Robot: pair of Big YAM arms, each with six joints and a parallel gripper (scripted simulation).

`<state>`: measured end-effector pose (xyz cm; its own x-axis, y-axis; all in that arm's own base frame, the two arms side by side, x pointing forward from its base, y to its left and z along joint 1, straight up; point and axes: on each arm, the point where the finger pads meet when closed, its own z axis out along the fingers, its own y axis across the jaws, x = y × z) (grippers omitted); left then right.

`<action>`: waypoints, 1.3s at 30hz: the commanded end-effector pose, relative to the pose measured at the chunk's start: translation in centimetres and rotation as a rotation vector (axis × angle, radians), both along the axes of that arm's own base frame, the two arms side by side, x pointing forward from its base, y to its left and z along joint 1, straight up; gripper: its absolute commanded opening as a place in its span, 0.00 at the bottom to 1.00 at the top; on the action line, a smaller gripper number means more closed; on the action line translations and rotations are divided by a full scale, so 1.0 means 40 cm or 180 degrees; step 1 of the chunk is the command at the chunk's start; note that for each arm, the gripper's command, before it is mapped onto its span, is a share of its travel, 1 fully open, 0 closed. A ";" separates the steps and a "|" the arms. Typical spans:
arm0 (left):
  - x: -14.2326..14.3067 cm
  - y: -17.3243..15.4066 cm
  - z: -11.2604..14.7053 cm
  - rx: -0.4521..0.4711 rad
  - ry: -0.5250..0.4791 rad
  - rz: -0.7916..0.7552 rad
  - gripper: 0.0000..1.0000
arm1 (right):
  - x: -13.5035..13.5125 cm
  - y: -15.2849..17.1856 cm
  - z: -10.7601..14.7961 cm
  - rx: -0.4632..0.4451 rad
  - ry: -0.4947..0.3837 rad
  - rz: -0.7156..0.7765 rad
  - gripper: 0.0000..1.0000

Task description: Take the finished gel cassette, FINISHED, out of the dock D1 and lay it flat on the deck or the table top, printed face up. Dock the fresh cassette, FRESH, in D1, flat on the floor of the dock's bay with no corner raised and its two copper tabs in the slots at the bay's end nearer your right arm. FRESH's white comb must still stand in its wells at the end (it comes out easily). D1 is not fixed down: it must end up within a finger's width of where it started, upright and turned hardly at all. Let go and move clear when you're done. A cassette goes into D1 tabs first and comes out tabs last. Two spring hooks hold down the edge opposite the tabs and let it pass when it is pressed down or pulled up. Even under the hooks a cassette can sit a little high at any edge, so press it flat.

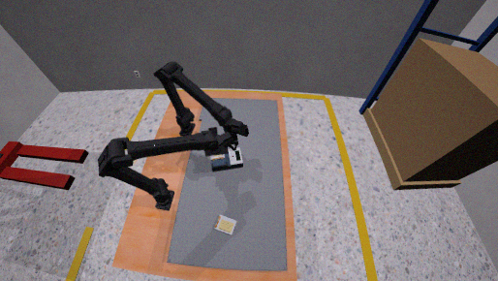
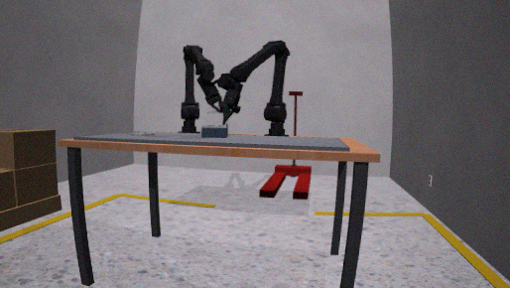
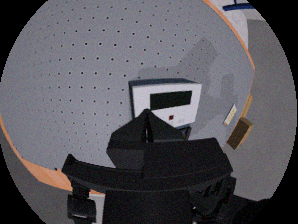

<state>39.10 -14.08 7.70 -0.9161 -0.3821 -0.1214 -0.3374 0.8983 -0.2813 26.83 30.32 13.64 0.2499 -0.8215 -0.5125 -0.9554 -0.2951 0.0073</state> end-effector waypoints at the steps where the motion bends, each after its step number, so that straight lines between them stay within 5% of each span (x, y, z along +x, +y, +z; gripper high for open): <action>1: -0.078 0.037 -0.151 0.0177 0.0448 -0.0001 0.00 | 0.015 -0.006 -0.005 0.0056 0.0016 -0.0006 0.00; 37: -0.078 0.037 -0.151 0.0177 0.0448 -0.0001 0.00 | 0.017 -0.001 -0.042 0.0384 0.0095 0.0022 0.00; 39: -0.078 0.037 -0.151 0.0177 0.0448 -0.0001 0.00 | 0.017 -0.001 -0.048 0.0592 0.0130 0.0044 0.00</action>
<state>39.10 -14.08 7.70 -0.9161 -0.3821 -0.1214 -0.3374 0.8983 -0.2813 26.78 30.69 12.49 0.2273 -0.7303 -0.6441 -0.9518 -0.3065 0.0116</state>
